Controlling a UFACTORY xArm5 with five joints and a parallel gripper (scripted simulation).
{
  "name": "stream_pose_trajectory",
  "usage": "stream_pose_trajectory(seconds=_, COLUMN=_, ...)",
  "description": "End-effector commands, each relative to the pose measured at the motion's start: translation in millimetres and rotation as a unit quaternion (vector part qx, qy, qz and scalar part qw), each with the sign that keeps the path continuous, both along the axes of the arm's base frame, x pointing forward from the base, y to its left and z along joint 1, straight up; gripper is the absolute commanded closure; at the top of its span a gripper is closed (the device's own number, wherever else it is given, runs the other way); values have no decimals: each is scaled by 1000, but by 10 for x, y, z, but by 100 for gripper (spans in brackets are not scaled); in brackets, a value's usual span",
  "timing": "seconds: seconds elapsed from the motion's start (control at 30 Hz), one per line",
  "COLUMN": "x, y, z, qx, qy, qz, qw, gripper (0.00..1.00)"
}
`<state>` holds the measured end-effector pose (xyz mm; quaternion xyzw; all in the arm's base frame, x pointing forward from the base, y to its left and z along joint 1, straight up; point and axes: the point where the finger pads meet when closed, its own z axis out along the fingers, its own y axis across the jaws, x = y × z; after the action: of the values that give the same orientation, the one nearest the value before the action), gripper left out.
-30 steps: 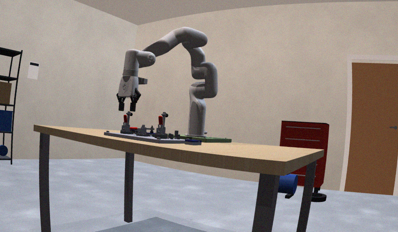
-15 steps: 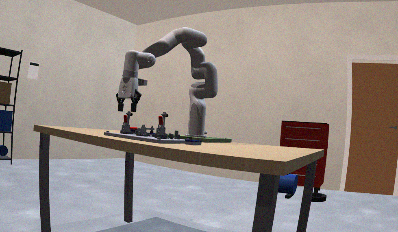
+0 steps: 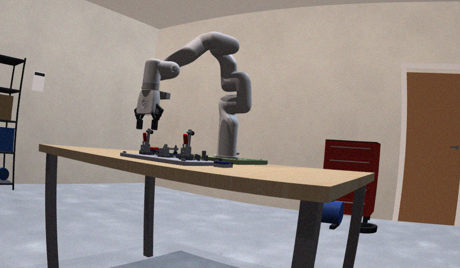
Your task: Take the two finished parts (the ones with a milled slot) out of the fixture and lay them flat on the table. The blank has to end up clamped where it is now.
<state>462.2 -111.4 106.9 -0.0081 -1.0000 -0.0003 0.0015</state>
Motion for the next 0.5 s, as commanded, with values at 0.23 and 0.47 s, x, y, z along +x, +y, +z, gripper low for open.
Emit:
stream_pose_trajectory(seconds=0.23, x=-143, y=0, z=17, qx=-1, qy=-2, qz=0, qw=1000, gripper=0)
stream_pose_trajectory(seconds=0.47, x=-294, y=3, z=17, qx=-1, qy=-2, qz=0, qw=1000, gripper=0)
